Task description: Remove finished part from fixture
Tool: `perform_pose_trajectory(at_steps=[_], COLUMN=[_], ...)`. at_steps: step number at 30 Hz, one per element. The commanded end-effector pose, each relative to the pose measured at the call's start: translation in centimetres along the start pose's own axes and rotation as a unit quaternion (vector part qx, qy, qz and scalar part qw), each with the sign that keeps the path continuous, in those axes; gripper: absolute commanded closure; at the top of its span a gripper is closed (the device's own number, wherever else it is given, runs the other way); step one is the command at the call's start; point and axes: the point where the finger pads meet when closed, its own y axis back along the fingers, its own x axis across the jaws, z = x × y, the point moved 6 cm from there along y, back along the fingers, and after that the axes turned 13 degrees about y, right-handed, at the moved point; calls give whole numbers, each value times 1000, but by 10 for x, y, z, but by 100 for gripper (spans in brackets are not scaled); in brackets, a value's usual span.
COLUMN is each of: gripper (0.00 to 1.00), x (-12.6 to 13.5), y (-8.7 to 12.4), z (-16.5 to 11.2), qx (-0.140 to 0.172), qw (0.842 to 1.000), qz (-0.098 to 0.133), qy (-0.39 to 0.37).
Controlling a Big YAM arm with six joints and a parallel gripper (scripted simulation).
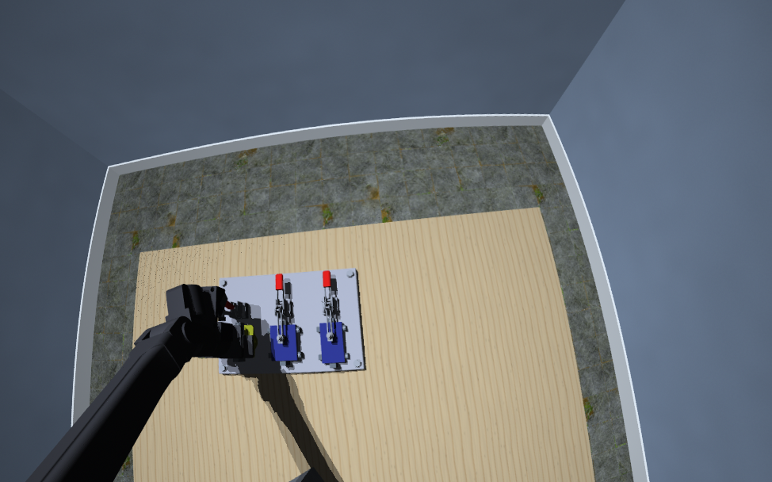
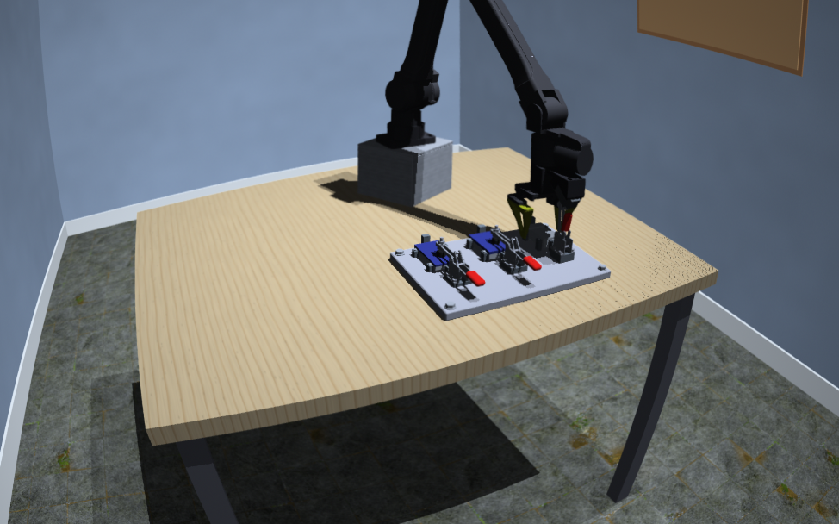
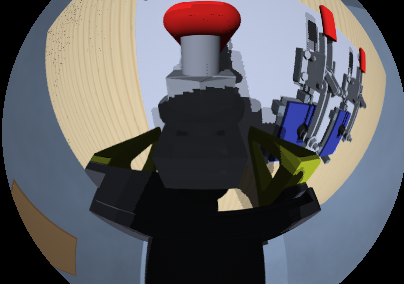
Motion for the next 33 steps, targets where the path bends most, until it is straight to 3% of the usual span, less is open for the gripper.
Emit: perform_pose_trajectory(at_steps=[1,33], gripper=[8,8], x=[6,7], y=[-12,-11], z=[-3,9], qx=[5,-6], qw=[1000,1000], qz=[-2,-1], qy=[2,2])
